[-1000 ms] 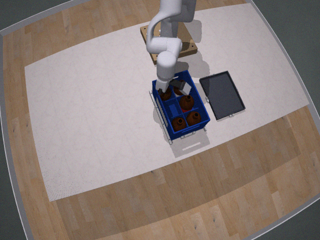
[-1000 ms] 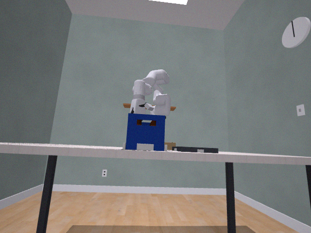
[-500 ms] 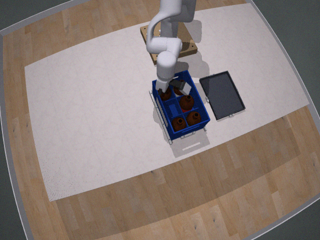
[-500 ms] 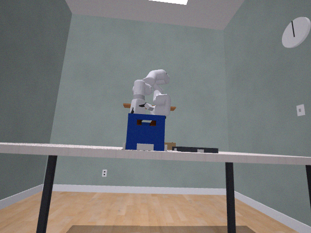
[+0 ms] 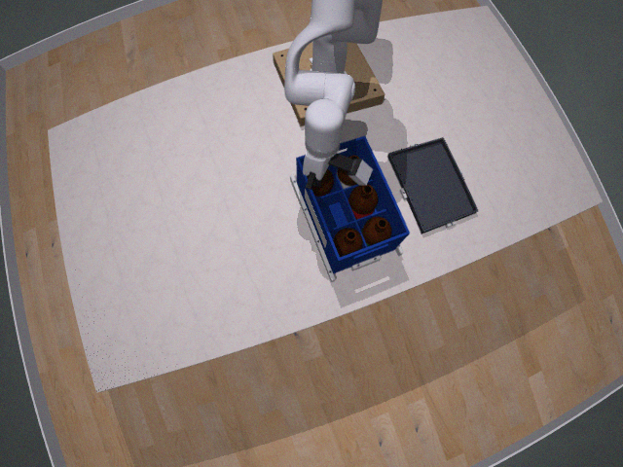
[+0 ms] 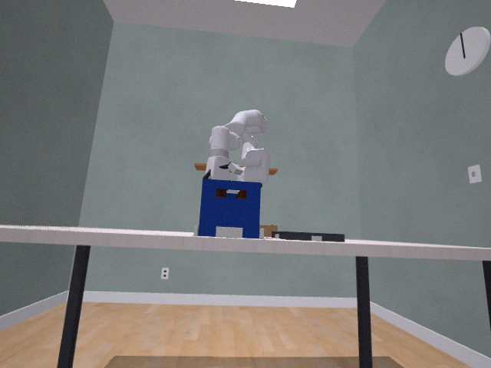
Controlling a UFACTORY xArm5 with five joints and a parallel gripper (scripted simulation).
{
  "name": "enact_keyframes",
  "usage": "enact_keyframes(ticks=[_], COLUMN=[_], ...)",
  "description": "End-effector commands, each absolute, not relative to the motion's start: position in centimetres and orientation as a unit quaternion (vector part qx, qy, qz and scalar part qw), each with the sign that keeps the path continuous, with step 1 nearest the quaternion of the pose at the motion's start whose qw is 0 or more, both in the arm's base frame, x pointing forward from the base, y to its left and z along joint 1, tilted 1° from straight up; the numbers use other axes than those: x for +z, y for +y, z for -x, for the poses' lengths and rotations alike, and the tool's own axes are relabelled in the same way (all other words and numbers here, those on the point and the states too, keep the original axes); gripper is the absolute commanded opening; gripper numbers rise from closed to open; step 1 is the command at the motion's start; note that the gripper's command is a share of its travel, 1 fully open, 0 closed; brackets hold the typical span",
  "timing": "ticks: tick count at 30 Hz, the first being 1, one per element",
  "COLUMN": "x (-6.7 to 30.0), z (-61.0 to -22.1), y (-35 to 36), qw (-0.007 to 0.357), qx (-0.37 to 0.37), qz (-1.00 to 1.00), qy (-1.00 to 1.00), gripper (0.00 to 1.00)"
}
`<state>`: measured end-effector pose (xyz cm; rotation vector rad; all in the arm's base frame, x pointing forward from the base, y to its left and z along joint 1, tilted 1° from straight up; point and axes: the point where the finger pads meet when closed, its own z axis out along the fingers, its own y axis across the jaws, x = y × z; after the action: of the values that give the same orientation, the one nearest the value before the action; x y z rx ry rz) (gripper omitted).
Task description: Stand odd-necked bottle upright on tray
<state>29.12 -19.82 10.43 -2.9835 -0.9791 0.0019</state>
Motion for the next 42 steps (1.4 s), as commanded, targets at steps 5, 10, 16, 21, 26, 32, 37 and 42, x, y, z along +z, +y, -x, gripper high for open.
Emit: enact_keyframes(ticks=[5,10,16,21,26,32,37,42], x=[10.5,10.5,10.5,10.5,10.8,11.3,12.5,14.1], z=[-29.2,-29.2,-29.2,-29.2,-29.2,-29.2,-29.2,-29.2], y=[-19.9,-19.9,-19.9,-19.9,-19.9,-19.9,-19.9,-19.8], qw=[-0.001,-0.001,-0.001,-0.001,-0.001,-0.001,-0.001,-0.001], qx=[0.000,0.000,0.000,0.000,0.000,0.000,0.000,0.000], qz=[0.950,0.950,0.950,0.950,0.950,0.950,0.950,0.950], qy=[-0.312,-0.312,-0.312,-0.312,-0.312,-0.312,-0.312,-0.312], gripper=[0.65,0.65,0.65,0.65,0.65,0.65,0.65,0.65])
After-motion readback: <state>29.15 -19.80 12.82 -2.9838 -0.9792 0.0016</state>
